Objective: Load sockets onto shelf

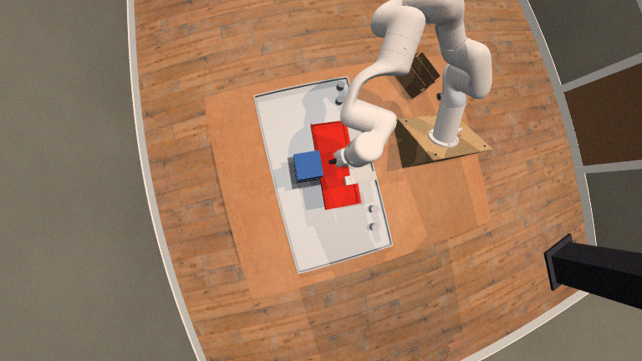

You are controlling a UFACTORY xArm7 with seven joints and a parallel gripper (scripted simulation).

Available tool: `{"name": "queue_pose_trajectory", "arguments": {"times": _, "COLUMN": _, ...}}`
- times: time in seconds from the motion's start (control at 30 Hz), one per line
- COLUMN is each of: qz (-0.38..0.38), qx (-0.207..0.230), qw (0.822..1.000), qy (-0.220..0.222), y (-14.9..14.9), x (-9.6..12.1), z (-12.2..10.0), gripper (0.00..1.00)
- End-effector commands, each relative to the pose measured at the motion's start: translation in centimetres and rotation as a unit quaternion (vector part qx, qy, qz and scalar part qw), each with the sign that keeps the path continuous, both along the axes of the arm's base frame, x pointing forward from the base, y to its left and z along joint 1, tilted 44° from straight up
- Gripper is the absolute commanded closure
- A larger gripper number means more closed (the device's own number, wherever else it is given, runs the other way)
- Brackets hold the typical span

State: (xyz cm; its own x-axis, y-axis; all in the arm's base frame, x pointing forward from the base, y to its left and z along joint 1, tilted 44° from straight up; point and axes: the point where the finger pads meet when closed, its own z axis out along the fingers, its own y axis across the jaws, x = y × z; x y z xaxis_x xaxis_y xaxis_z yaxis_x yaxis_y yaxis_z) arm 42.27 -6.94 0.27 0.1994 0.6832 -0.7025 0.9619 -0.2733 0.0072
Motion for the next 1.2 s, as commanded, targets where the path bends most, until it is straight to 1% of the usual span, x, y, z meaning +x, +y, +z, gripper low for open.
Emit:
{"name": "queue_pose_trajectory", "arguments": {"times": 0.0, "qz": 0.002, "qx": 0.001, "qw": 1.000, "qy": -0.002, "y": 0.08, "x": 0.13, "z": -0.04, "gripper": 1.00}}
{"name": "queue_pose_trajectory", "arguments": {"times": 1.17, "qz": 0.002, "qx": 0.001, "qw": 1.000, "qy": -0.002, "y": -0.28, "x": 0.03, "z": -0.43, "gripper": 1.00}}
